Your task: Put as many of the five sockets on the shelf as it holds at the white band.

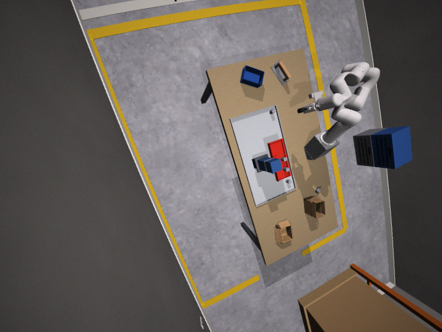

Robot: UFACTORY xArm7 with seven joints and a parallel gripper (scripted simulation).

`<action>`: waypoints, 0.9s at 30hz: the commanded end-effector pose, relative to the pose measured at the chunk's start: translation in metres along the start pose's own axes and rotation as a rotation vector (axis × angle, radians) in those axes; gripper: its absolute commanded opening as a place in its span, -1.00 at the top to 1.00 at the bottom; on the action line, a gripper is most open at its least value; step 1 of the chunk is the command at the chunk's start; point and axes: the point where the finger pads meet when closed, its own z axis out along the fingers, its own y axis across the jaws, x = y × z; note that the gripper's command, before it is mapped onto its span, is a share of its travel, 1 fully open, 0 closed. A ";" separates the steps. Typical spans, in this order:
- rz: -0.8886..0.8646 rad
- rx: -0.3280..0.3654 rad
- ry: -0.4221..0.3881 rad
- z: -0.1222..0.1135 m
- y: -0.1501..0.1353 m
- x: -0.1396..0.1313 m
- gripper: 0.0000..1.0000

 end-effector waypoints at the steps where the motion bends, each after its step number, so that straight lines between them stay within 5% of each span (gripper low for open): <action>1: 0.000 0.001 0.001 -0.005 0.001 0.000 1.00; 24: 0.000 0.002 0.001 -0.011 0.003 0.000 1.00; 27: -0.015 0.006 -0.007 -0.012 -0.010 -0.021 1.00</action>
